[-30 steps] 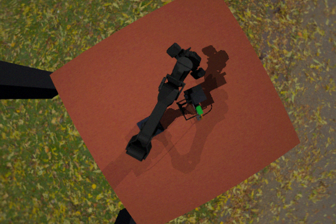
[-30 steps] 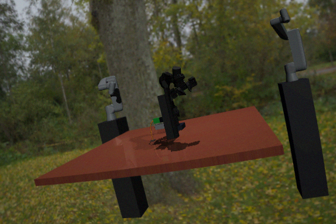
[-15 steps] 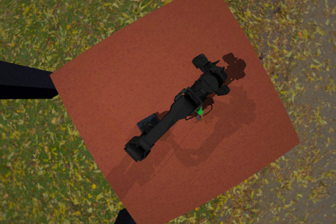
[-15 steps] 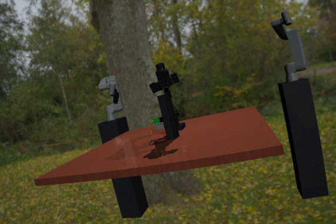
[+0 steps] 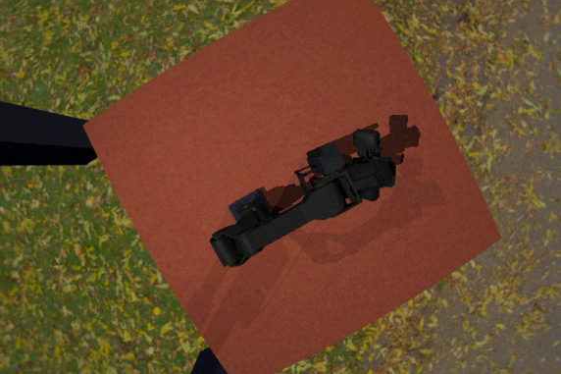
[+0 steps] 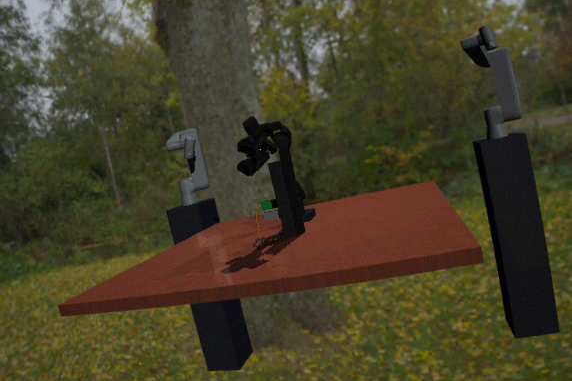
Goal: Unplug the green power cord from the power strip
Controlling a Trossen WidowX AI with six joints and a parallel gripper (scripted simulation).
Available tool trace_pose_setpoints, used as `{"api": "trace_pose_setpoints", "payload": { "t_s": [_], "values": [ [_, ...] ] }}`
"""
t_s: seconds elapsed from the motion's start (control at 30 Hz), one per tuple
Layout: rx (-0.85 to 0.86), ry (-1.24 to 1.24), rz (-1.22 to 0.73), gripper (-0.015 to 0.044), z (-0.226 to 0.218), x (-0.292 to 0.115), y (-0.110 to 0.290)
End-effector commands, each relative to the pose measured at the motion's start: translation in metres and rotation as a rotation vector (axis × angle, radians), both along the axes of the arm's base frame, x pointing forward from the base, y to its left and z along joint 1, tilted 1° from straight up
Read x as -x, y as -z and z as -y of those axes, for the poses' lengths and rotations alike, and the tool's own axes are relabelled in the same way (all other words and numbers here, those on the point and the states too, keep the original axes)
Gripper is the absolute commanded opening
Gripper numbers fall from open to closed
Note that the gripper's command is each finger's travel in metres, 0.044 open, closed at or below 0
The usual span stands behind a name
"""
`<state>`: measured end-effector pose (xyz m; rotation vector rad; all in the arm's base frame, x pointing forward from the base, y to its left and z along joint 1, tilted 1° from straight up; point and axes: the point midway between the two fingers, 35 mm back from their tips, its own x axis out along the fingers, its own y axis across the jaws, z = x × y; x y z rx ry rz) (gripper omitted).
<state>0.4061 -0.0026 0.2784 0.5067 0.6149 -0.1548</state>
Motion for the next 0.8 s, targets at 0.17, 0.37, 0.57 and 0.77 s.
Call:
{"api": "trace_pose_setpoints", "payload": {
  "t_s": [0.17,0.37,0.57,0.77],
  "values": [
    [-0.233,0.340,-0.333,0.0160,0.042,0.028,0.062],
    [-0.476,0.864,-0.718,0.0160,0.074,0.091,0.109],
    [-0.519,1.012,-0.807,0.0160,0.080,0.109,0.115],
    [-0.519,1.011,-0.807,0.0160,0.078,0.107,0.115]
  ]
}}
